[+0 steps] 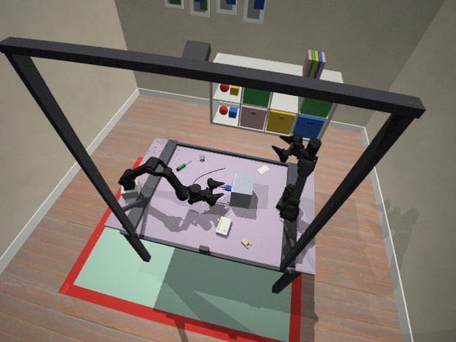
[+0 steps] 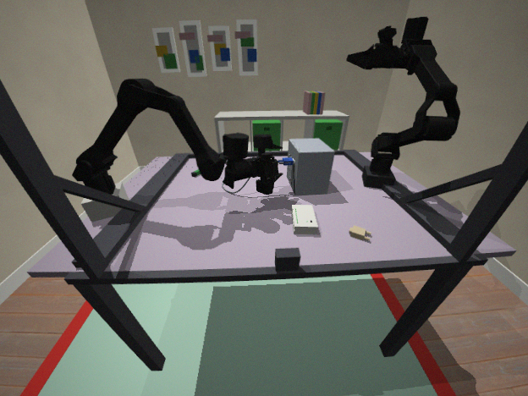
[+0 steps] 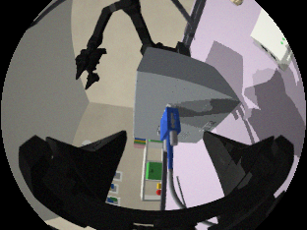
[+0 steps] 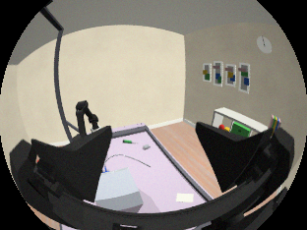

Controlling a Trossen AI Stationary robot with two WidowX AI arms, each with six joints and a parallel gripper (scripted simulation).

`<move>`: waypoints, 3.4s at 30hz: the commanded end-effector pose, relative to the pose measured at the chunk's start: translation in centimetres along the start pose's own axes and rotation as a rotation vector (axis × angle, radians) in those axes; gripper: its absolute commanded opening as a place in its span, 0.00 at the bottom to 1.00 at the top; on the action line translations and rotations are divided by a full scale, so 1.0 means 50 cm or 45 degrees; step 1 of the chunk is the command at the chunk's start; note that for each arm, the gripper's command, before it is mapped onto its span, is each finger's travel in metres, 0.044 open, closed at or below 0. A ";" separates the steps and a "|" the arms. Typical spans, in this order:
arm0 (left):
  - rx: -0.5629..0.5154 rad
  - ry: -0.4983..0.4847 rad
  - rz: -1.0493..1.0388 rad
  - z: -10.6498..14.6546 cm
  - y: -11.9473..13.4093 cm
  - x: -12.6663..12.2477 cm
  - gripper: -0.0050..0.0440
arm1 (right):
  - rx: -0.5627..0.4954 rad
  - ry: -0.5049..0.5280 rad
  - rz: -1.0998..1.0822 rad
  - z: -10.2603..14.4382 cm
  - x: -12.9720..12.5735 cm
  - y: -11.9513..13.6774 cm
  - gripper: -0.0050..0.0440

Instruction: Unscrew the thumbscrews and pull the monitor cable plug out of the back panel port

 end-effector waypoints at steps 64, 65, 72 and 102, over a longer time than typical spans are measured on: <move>-0.011 0.214 0.331 -0.002 0.001 0.035 0.10 | -0.002 -0.002 0.007 0.001 0.002 -0.006 1.00; -0.012 0.226 0.348 -0.002 0.002 0.036 0.10 | -0.002 -0.002 0.007 0.001 0.002 -0.006 1.00; -0.015 0.276 0.421 -0.003 0.003 0.041 0.10 | -0.002 -0.002 0.007 0.001 0.002 -0.006 1.00; -0.024 0.412 0.615 -0.007 0.009 0.054 0.49 | -0.002 -0.002 0.007 0.001 0.002 -0.006 1.00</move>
Point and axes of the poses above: on each arm, the point midway between the two fingers, 35 mm back from their tips, its own z axis back along the fingers, its own x axis across the jaws, y = z × x, the point moved 3 cm from there along z, back along the fingers, and after that the axes turned 3 degrees about -z, right-handed, at the moved point
